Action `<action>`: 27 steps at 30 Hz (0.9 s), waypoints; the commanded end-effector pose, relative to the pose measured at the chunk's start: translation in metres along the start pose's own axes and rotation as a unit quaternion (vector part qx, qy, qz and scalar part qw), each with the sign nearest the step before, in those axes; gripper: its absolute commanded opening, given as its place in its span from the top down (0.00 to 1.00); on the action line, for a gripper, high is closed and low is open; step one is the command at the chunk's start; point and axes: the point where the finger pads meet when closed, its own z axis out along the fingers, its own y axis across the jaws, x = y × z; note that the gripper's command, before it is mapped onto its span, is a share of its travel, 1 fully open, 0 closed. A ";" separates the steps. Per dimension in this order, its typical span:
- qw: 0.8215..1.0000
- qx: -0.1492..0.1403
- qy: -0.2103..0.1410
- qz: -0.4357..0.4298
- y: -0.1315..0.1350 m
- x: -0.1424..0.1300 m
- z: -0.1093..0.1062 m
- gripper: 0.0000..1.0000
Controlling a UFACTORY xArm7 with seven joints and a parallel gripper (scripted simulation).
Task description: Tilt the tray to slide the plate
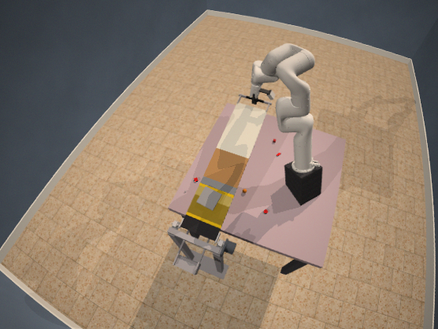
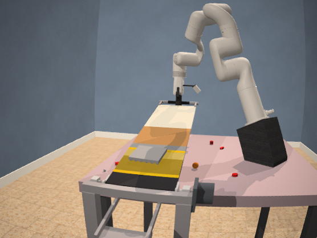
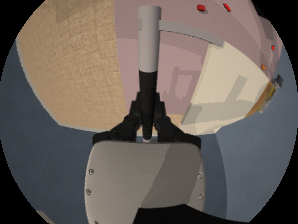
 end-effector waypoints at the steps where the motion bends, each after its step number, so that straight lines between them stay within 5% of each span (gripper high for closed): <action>1: 1.000 0.001 0.001 0.000 -0.002 -0.001 0.003 1.00; 13: 1.000 0.001 0.001 0.000 -0.002 -0.001 0.004 1.00; 19: 1.000 0.001 0.001 0.000 0.015 -0.001 -0.076 1.00; 24: 1.000 0.001 0.001 0.000 0.000 -0.001 -0.007 1.00; 27: 1.000 0.001 0.001 0.000 -0.001 -0.001 -0.002 1.00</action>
